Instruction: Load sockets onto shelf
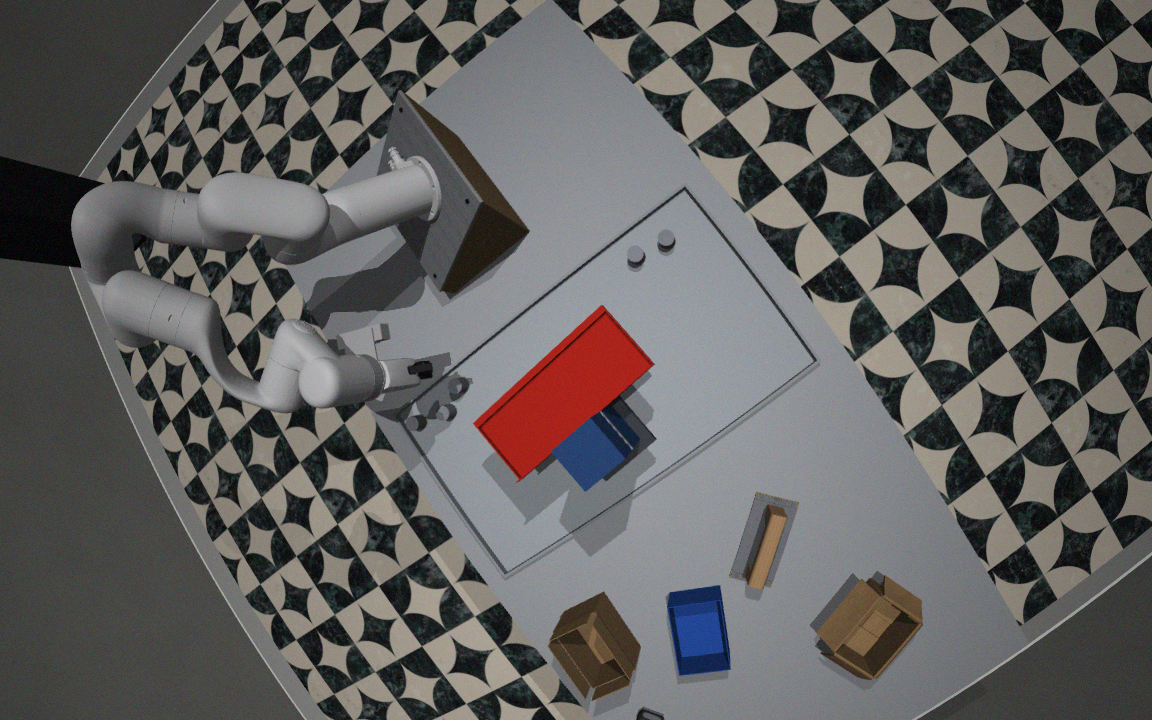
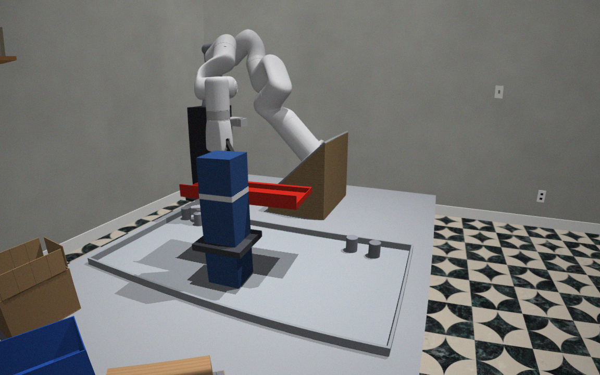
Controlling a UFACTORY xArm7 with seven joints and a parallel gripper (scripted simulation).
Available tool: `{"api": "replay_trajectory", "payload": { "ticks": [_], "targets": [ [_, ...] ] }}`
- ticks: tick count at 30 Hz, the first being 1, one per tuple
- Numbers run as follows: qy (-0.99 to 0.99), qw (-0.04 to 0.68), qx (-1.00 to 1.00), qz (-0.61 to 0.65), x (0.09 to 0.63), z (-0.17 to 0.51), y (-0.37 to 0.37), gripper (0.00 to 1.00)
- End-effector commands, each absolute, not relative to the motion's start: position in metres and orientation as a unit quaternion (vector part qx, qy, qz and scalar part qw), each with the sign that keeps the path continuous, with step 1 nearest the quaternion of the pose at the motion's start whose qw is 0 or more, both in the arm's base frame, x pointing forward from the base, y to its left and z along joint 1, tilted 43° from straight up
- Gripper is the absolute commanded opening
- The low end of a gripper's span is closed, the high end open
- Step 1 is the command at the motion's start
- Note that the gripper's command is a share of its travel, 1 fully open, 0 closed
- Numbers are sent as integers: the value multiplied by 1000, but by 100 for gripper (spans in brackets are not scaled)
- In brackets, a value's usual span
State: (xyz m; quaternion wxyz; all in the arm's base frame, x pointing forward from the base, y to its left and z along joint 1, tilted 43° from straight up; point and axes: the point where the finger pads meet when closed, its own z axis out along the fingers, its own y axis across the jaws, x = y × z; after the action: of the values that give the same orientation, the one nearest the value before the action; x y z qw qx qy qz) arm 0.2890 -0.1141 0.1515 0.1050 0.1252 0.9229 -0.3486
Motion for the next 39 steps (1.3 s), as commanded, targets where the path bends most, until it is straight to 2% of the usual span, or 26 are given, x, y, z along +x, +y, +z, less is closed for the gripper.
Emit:
{"api": "replay_trajectory", "payload": {
  "ticks": [1, 11, 39],
  "targets": [
    [920, 109, 126, -354, 315, 131, -133, 61],
    [920, 109, 126, -354, 335, 105, -153, 61],
    [920, 109, 126, -354, 339, 85, -172, 61]
  ]
}}
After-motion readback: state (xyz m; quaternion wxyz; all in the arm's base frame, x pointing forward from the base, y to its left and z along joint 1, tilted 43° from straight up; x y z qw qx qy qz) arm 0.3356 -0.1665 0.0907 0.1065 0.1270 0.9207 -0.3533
